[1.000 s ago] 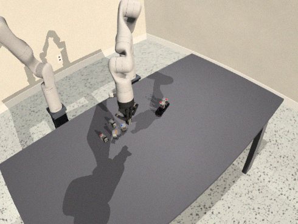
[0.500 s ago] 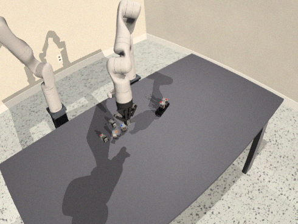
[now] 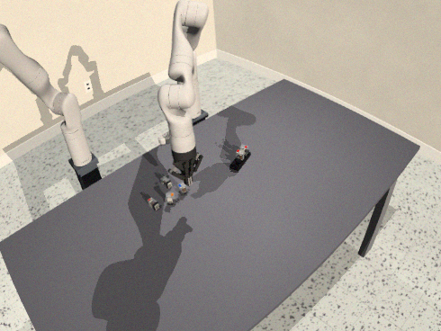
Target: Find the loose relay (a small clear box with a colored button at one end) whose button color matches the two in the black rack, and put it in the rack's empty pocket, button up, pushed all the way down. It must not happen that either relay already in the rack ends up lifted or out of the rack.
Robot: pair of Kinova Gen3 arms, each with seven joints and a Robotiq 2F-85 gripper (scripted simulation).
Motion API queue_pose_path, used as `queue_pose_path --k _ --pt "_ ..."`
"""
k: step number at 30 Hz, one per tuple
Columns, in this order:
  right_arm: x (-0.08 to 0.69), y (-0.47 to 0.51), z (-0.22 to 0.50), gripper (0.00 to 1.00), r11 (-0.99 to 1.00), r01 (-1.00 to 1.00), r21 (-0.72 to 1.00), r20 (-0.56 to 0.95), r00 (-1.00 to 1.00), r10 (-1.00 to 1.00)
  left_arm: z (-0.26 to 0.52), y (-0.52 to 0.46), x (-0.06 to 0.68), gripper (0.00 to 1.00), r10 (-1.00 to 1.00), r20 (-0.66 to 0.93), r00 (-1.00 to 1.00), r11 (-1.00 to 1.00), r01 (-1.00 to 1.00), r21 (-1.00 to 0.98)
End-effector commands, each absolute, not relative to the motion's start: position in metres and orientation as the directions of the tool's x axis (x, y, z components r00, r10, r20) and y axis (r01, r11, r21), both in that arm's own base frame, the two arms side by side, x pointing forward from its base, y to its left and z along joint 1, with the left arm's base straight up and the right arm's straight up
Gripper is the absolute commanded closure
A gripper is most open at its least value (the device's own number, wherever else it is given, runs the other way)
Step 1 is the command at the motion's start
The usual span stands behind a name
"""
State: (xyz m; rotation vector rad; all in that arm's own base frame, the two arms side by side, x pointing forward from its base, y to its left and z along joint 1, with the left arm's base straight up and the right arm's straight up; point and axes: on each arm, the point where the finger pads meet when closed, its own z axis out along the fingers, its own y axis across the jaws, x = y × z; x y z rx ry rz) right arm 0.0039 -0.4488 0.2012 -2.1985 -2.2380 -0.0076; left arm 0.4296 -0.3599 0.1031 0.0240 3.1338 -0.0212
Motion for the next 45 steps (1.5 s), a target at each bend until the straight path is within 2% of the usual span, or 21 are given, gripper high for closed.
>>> queue_pose_path --k 1,20,26,45 --pt "0.001 -0.45 0.2 0.002 0.003 1.0 0.0 0.0 -0.003 1.0 0.104 -0.361 0.43 0.903 0.025 -0.01 -1.0 1.0 0.026 -0.012" --pt "0.001 -0.45 0.2 0.002 0.003 1.0 0.0 0.0 -0.003 1.0 0.104 -0.362 0.428 0.903 0.026 -0.001 -1.0 1.0 0.026 -0.003" --pt "0.001 -0.45 0.2 0.002 0.003 1.0 0.0 0.0 -0.003 1.0 0.101 -0.415 0.436 0.903 0.031 0.005 -1.0 1.0 0.031 0.0" --pt "0.001 -0.45 0.2 0.002 0.003 1.0 0.0 0.0 -0.003 1.0 0.105 -0.422 0.439 0.903 0.031 -0.009 -0.999 0.999 0.031 -0.012"
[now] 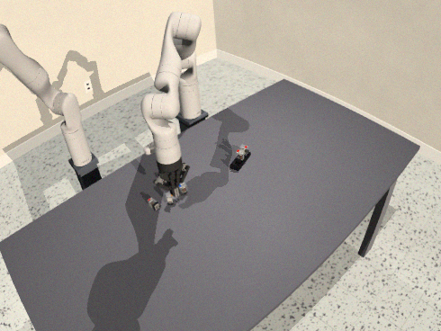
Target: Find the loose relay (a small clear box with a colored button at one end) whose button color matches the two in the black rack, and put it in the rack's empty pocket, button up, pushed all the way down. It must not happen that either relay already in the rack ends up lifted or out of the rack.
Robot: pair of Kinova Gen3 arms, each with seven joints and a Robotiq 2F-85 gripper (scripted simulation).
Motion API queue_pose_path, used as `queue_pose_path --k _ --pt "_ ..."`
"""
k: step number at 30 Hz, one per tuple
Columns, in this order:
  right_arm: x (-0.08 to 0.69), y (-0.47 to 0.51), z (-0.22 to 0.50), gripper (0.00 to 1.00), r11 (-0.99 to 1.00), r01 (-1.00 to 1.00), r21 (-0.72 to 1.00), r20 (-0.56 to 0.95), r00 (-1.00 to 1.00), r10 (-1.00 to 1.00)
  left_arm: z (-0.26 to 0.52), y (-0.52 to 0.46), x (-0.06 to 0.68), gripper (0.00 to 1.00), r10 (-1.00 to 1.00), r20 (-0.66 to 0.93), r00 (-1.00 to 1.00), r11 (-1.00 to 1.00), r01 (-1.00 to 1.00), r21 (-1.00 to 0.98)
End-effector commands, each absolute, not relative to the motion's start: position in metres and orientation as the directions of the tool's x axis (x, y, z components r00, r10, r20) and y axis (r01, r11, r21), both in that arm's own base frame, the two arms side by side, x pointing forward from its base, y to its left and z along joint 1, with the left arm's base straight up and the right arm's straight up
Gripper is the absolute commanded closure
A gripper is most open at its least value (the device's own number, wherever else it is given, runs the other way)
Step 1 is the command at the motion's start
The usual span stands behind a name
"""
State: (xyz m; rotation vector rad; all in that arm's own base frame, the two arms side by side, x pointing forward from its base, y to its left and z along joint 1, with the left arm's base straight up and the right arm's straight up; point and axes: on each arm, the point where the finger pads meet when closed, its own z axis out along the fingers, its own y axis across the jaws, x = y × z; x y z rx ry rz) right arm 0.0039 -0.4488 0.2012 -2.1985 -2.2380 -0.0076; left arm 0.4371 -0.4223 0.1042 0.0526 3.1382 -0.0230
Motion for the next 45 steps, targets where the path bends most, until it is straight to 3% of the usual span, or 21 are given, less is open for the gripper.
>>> queue_pose_path --k 1,35,45 --pt "0.001 -0.45 0.2 0.002 0.003 1.0 0.0 0.0 -0.003 1.0 0.105 -0.422 0.439 0.903 0.031 -0.009 -0.999 0.999 0.031 -0.012" --pt "0.001 -0.45 0.2 0.002 0.003 1.0 0.0 0.0 -0.003 1.0 0.102 -0.423 0.435 0.903 0.036 -0.019 -0.999 0.999 0.036 0.004" --pt "0.001 -0.45 0.2 0.002 0.003 1.0 0.0 0.0 -0.003 1.0 0.095 -0.451 0.403 0.903 0.098 -0.222 -0.97 0.986 0.064 0.157"
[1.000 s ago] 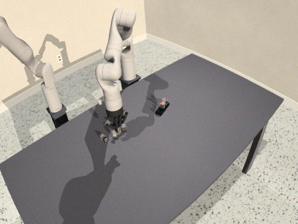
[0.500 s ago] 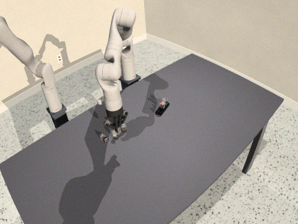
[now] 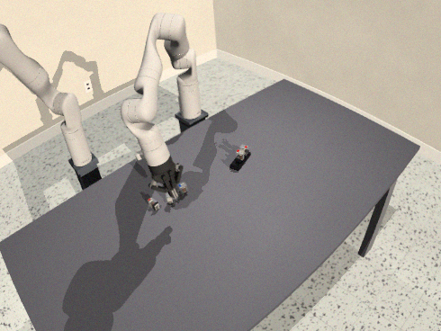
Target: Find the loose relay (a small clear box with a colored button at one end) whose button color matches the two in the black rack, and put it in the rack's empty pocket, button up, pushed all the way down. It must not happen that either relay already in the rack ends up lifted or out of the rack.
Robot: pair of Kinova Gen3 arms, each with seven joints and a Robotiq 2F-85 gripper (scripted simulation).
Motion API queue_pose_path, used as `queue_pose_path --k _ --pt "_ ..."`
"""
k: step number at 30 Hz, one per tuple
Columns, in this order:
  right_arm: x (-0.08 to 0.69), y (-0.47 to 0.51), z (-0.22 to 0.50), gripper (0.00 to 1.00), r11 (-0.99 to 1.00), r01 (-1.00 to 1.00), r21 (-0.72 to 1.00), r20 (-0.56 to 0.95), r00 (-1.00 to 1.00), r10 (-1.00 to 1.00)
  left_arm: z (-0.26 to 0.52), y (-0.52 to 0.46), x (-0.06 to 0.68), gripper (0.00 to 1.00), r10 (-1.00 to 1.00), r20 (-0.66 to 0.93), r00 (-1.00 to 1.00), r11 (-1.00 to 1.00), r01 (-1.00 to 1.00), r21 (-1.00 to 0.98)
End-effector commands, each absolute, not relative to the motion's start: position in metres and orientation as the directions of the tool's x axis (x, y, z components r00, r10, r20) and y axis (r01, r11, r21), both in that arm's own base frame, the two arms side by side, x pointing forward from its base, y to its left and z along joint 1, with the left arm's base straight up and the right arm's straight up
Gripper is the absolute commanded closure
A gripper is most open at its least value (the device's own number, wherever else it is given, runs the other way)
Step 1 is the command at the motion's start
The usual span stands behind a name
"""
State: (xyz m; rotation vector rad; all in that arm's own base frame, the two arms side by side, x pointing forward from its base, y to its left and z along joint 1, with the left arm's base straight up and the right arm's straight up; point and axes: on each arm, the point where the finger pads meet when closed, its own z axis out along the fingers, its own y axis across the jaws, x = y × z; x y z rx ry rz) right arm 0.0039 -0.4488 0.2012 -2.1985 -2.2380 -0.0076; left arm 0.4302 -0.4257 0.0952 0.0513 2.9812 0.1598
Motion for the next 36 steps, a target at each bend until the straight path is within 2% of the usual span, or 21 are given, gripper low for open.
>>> queue_pose_path --k 1,19,36 --pt "0.001 -0.45 0.2 0.002 0.003 1.0 0.0 0.0 -0.003 1.0 0.091 -0.453 0.399 0.903 0.111 -0.24 -0.964 0.982 0.068 0.178" --pt "0.001 -0.45 0.2 0.002 0.003 1.0 0.0 0.0 -0.003 1.0 0.08 -0.504 0.348 0.903 0.31 -0.513 -0.801 0.898 0.068 0.435" --pt "0.001 -0.45 0.2 0.002 0.003 1.0 0.0 0.0 -0.003 1.0 0.079 -0.507 0.345 0.903 0.321 -0.526 -0.788 0.892 0.065 0.448"
